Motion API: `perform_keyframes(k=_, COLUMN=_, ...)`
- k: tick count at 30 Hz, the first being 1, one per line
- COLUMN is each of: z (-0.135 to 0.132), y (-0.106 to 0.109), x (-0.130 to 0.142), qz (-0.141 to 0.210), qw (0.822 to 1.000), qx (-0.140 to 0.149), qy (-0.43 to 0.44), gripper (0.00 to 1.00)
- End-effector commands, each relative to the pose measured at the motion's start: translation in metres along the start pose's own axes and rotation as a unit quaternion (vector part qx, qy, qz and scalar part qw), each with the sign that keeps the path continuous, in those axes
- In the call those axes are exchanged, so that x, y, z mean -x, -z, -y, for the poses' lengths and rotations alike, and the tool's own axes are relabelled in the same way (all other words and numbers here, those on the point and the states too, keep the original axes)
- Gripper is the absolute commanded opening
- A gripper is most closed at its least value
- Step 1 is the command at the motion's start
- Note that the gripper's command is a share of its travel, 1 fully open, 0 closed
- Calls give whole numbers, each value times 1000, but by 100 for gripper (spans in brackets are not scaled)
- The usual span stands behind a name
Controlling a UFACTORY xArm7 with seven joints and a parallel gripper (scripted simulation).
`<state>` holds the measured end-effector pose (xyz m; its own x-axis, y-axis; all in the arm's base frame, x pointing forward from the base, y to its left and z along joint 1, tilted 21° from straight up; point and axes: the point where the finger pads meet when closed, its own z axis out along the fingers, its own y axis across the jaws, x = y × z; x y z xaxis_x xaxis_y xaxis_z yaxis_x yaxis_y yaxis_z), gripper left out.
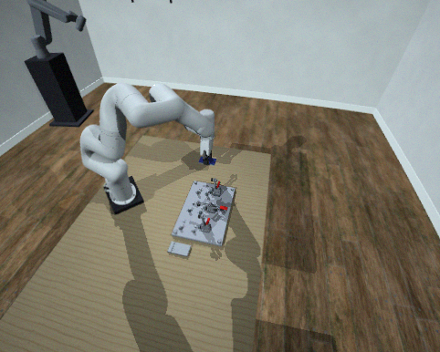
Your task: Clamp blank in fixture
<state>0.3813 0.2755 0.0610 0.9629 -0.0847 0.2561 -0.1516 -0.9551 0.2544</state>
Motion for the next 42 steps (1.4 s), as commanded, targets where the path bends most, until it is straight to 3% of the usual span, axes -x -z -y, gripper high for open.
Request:
perform_keyframes(k=1, z=2, y=2, x=-1, qz=-2, qw=1000, qx=-3, qy=0, gripper=0)
perform_keyframes(k=13, z=-4, y=2, x=-1, qz=-2, qw=1000, qx=-3, qy=0, gripper=0)
perform_keyframes(k=19, z=-22, y=2, x=-1, qz=-2, qw=1000, qx=-3, qy=0, gripper=0)
perform_keyframes(k=28, z=-71, y=0, x=-1, qz=-2, qw=1000, qx=-3, qy=0, gripper=0)
perform_keyframes(k=30, z=-71, y=0, x=-1, qz=-2, qw=1000, qx=-3, qy=0, gripper=0)
perform_keyframes(k=42, z=-163, y=-3, x=-2, qz=-2, qw=1000, qx=-3, qy=0, gripper=0)
